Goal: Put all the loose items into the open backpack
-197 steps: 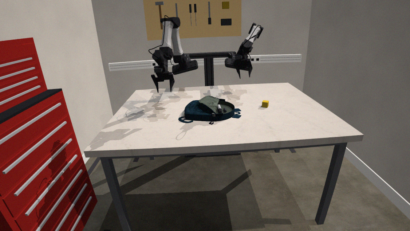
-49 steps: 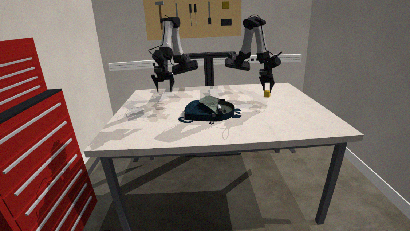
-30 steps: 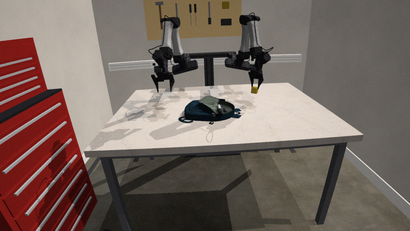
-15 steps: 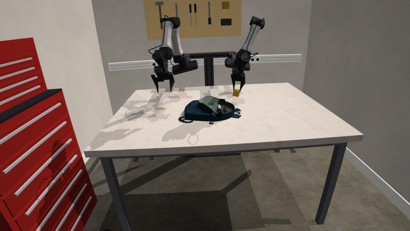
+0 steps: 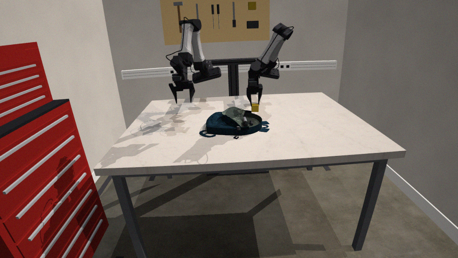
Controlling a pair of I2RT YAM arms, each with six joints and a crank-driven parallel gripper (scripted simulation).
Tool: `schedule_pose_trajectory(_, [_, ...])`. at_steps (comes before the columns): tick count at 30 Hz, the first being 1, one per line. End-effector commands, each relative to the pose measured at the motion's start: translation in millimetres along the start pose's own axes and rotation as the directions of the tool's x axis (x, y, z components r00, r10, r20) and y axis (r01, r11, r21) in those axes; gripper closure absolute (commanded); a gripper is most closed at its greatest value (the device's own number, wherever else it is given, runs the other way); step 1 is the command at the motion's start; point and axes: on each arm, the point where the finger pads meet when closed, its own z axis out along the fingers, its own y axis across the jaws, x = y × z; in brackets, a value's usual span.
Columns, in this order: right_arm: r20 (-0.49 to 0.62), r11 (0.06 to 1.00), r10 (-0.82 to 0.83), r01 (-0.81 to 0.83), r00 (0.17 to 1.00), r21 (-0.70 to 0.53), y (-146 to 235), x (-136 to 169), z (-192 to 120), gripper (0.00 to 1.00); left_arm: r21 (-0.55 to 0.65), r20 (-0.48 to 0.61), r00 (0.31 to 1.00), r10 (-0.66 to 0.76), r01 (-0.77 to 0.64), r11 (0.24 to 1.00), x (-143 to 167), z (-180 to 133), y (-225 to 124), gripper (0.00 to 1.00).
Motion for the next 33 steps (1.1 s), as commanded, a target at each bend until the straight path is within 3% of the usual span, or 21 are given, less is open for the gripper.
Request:
schedule_pose_trajectory(1, [0.019, 1.0, -0.005, 0.005, 1.0, 0.0, 0, -7, -1, 0.1, -0.077, 0.037, 0.998, -0.051, 0.054, 0.996, -13, 10, 12, 0.63])
schedule_pose_trajectory(17, [0.019, 1.0, -0.005, 0.005, 1.0, 0.0, 0, -7, -1, 0.1, -0.062, 0.037, 0.999, -0.032, 0.035, 0.998, 10, 39, 12, 0.63])
schedule_pose_trajectory(20, [0.019, 1.0, -0.005, 0.005, 1.0, 0.0, 0, -7, -1, 0.1, -0.053, 0.076, 0.996, -0.055, 0.059, 0.997, -8, 34, 10, 0.63])
schedule_pose_trajectory(33, [0.019, 1.0, -0.005, 0.005, 1.0, 0.0, 0, -7, -1, 0.1, -0.057, 0.071, 0.996, -0.055, 0.059, 0.997, -15, 31, 3, 0.63])
